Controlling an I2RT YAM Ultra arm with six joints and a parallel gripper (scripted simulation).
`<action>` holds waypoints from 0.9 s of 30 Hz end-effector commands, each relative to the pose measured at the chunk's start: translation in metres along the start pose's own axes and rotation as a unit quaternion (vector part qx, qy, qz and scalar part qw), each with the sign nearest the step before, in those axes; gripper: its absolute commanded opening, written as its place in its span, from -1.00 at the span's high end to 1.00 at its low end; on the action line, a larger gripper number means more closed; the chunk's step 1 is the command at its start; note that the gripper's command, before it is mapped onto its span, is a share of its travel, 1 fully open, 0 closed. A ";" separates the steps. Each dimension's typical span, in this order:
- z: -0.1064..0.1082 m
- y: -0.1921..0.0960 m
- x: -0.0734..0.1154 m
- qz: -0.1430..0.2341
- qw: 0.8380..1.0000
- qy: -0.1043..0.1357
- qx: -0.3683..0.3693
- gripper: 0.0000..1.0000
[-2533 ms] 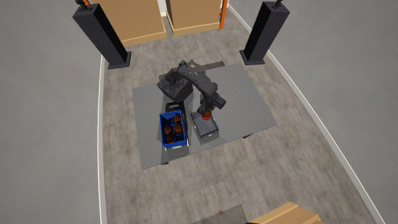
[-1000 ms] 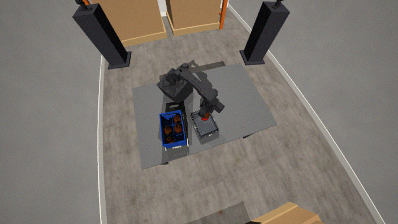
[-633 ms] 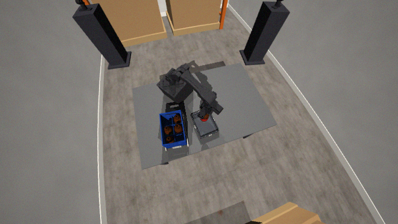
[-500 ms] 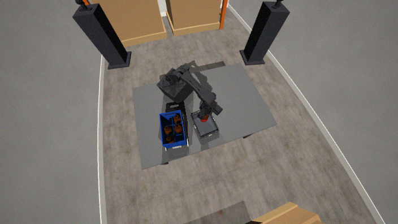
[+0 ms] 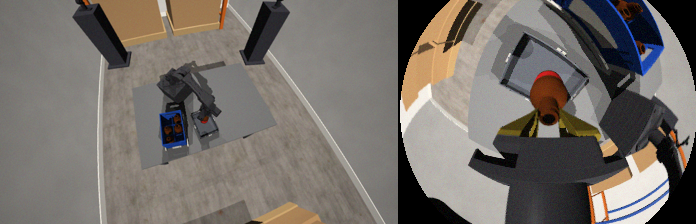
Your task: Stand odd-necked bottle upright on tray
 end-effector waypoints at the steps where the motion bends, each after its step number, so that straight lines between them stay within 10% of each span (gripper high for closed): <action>1: 0.008 0.006 0.005 -0.008 1.000 0.028 -0.003 1.00; 3: 0.021 0.009 0.019 -0.013 0.998 0.054 -0.005 1.00; 10: 0.007 0.004 -0.017 -0.007 1.000 0.021 0.000 1.00; 27: 0.013 0.005 -0.015 -0.010 0.999 0.036 -0.002 1.00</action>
Point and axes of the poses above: the point where the finger pads meet when closed, its own x axis back along the fingers, its own z axis across the jaws, y = z × x, the point moved 2 cm from there along x, back along the fingers, and after that the axes turned 1 degree about x, right-handed, at the moved point
